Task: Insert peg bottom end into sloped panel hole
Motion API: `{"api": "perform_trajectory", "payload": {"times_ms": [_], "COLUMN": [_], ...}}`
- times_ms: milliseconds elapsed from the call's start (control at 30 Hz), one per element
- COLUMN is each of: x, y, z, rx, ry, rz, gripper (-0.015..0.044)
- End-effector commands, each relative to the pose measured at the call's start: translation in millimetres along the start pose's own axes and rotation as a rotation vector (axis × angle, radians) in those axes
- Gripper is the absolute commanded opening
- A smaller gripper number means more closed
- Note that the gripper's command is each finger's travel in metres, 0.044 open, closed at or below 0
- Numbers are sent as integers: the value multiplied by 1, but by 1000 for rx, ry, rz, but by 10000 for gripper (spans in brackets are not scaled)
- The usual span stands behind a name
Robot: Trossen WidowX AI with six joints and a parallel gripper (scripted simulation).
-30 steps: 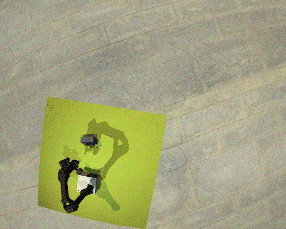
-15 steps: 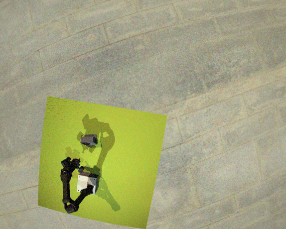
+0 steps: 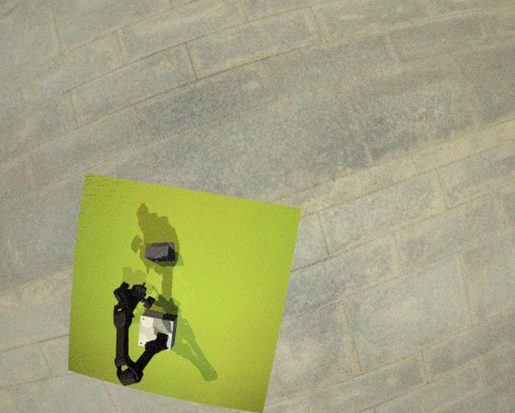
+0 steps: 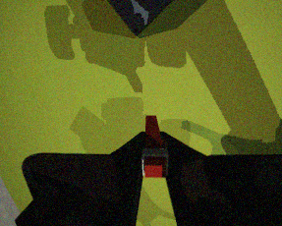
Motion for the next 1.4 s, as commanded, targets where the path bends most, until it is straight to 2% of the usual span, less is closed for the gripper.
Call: {"api": "perform_trajectory", "payload": {"times_ms": [0, 1367], "x": [1, 19], "y": [3, 24], "z": [-3, -29], "rx": [17, 204], "ry": [-16, -184], "rz": [-4, -149], "gripper": [0, 0]}}
Point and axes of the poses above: the point midway between the two fingers, 35 mm back from their tips, its own y axis out along the fingers, its own z axis across the jaws, x = y × z, the point moved 10 cm from there along -y, back along the fingers, and after that the axes turned 10 degrees about y, right-handed, at the moved point
